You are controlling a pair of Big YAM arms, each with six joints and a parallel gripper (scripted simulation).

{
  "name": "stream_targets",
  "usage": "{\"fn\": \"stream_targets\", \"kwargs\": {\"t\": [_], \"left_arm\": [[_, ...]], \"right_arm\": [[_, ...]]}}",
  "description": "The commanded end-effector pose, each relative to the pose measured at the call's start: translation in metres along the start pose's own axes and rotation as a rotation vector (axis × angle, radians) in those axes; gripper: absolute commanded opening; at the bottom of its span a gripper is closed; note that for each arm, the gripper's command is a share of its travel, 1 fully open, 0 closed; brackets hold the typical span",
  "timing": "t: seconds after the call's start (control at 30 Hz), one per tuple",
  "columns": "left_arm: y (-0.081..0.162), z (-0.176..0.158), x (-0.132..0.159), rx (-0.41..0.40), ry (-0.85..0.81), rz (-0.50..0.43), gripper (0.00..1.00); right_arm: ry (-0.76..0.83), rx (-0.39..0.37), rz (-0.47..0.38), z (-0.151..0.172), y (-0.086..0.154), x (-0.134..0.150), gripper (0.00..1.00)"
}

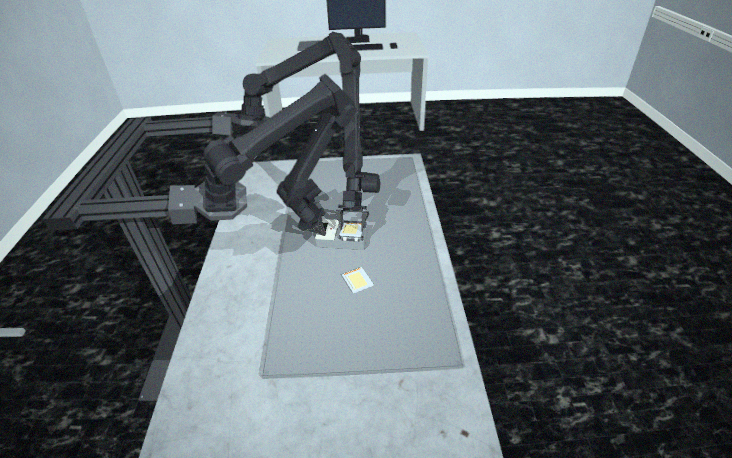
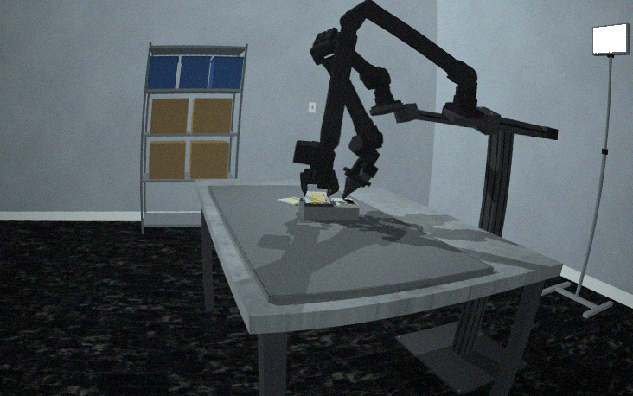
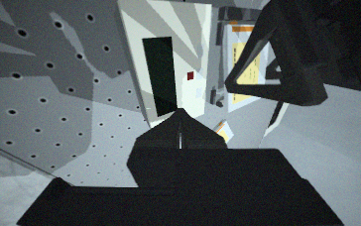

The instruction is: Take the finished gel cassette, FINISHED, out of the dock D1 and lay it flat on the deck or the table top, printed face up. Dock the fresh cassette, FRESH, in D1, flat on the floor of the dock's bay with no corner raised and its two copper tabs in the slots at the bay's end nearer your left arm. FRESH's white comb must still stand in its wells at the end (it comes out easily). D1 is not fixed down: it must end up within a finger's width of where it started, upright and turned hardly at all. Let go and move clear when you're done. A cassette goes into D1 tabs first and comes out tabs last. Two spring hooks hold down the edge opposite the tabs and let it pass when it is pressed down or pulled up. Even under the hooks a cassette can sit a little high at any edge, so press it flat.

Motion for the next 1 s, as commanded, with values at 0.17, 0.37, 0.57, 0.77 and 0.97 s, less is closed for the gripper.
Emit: {"fn": "stream_targets", "kwargs": {"t": [0.17,0.37,0.57,0.77,0.97], "left_arm": [[0.0095,0.0046,-0.0036,-0.018,0.008,0.000,0.00],[0.0083,0.0043,-0.0071,-0.021,0.012,0.006,0.00],[0.0083,0.0043,-0.0071,-0.021,0.012,0.006,0.00],[0.0083,0.0043,-0.0071,-0.021,0.012,0.006,0.00],[0.0072,0.0039,-0.0106,-0.020,0.010,0.004,0.00]], "right_arm": [[0.053,-0.103,0.033,0.0430,-0.0178,0.0186,0.00],[0.053,-0.103,0.033,0.0430,-0.0178,0.0186,0.00],[0.053,-0.103,0.033,0.0430,-0.0178,0.0186,0.00],[0.053,-0.103,0.033,0.0430,-0.0178,0.0186,0.00],[0.053,-0.103,0.033,0.0430,-0.0178,0.0186,0.00]]}}
Point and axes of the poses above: on each arm, the point where the finger pads meet when closed, its own y axis back along the fingers, its own z axis across the jaws, x = y × z, the point moved 10 cm from there along y, back along the fingers, and after that the axes turned 7 degrees about y, right-handed, at the moved point
